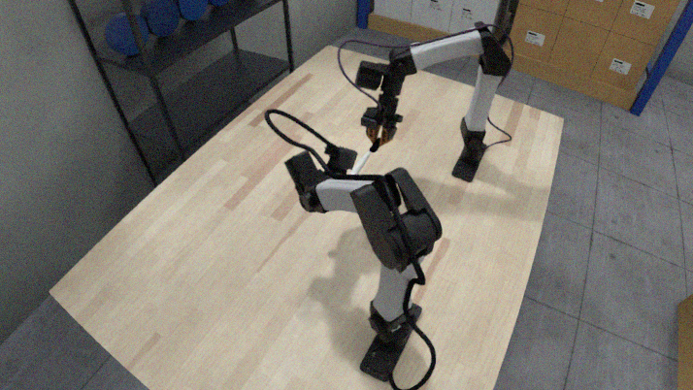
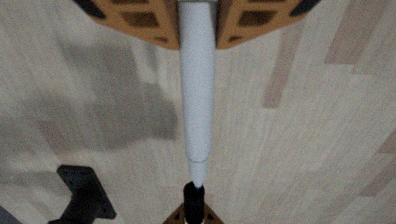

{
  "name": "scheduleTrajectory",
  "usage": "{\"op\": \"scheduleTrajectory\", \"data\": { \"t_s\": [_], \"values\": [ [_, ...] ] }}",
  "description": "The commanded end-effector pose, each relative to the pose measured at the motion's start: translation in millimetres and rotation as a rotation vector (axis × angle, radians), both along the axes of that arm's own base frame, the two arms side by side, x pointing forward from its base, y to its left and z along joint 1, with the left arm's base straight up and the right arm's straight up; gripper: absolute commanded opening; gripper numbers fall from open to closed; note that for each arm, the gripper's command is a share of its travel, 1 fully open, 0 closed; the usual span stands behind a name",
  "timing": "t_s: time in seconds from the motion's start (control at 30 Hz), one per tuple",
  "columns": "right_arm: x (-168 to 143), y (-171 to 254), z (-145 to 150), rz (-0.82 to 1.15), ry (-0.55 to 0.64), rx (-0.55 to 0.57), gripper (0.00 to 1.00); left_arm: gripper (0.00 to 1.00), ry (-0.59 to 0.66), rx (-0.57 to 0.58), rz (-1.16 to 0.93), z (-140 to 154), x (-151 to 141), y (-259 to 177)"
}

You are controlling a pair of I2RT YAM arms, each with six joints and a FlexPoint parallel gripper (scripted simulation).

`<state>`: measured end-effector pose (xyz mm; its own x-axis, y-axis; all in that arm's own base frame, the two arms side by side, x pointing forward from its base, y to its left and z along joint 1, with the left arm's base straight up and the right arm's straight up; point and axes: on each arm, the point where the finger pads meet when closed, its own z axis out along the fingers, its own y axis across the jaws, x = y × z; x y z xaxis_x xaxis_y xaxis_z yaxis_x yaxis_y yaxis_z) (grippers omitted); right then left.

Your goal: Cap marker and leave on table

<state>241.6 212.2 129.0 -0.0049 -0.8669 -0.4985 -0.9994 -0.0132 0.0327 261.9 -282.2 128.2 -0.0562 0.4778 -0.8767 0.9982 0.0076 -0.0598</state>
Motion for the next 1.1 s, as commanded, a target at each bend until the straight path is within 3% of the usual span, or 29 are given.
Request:
{"op": "scheduleTrajectory", "data": {
  "t_s": [0.0,0.73,0.9,1.07],
  "values": [
    [3,5,13,0.018,-0.014,0.025,0.08,0.07,-0.054,-0.030,0.016,21,9,-8],
    [3,5,13,0.018,-0.014,0.025,0.08,0.07,-0.029,-0.040,-0.004,14,8,-44],
    [3,5,15,0.016,-0.020,0.027,0.08,0.07,-0.057,-0.065,0.004,27,5,-44],
    [3,5,15,0.016,-0.020,0.027,0.08,0.07,-0.031,-0.049,0.012,10,2,-40]
  ]
}}
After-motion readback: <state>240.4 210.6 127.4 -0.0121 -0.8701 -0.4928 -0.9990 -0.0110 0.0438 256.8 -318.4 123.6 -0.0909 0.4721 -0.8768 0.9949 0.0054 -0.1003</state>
